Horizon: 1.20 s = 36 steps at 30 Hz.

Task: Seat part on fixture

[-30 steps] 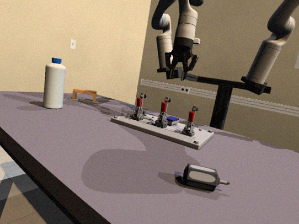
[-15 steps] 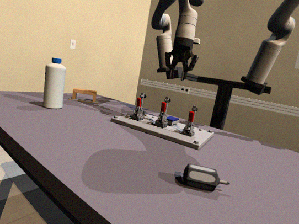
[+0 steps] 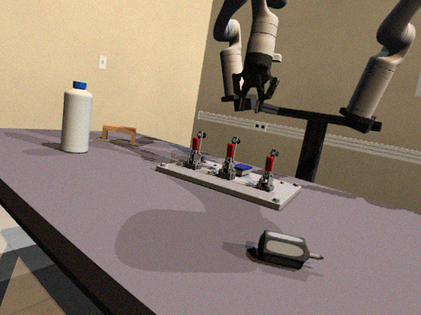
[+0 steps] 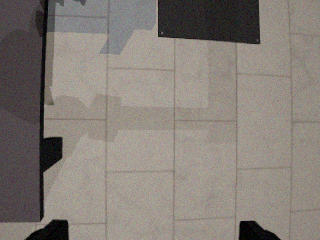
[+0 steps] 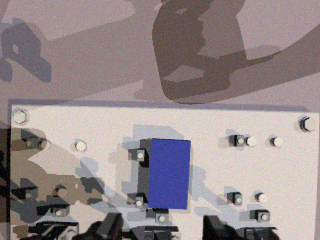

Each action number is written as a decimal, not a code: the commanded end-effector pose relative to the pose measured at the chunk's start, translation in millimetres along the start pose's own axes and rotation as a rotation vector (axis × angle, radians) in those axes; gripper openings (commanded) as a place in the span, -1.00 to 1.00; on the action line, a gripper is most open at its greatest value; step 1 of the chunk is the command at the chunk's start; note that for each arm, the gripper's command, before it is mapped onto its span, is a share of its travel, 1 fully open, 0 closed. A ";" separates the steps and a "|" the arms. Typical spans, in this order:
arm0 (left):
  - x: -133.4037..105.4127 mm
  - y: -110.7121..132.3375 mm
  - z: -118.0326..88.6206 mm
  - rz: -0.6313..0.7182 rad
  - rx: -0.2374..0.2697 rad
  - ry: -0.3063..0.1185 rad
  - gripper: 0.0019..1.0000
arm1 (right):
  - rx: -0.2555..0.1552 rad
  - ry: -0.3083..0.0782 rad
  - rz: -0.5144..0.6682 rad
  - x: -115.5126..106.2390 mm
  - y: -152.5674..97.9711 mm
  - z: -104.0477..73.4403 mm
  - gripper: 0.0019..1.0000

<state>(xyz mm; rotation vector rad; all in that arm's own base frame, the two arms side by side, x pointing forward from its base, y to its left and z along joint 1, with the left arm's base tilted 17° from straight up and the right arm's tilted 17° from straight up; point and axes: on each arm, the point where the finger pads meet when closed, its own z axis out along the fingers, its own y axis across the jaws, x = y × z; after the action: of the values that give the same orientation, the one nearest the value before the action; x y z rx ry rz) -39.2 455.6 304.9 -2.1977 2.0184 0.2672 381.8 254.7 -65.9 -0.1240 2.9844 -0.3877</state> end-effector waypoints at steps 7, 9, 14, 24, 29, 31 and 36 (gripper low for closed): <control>-0.4 0.3 -0.8 0.000 0.000 -0.002 1.00 | -0.002 -0.001 0.000 -0.5 0.6 -0.8 -0.80; -0.4 0.3 -0.8 0.000 0.000 -0.002 1.00 | -0.002 -0.001 0.000 -0.5 0.6 -0.8 -0.80; -0.4 0.3 -0.8 0.000 0.000 -0.002 1.00 | -0.002 -0.001 0.000 -0.5 0.6 -0.8 -0.80; -0.4 0.3 -0.8 0.000 0.000 -0.002 1.00 | -0.002 -0.001 0.000 -0.5 0.6 -0.8 -0.80; -0.4 0.3 -0.8 0.000 0.000 -0.002 1.00 | -0.002 -0.001 0.000 -0.5 0.6 -0.8 -0.80; -0.4 0.3 -0.8 0.000 0.000 -0.002 1.00 | -0.002 -0.001 0.000 -0.5 0.6 -0.8 -0.80; -0.4 0.3 -0.8 0.000 0.000 -0.002 1.00 | -0.002 -0.001 0.000 -0.5 0.6 -0.8 -0.80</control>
<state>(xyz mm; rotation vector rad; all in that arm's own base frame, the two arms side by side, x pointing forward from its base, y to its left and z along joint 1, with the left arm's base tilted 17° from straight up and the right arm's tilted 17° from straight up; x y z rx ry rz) -39.2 455.6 304.9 -2.1977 2.0184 0.2672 381.8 254.7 -65.9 -0.1240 2.9844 -0.3877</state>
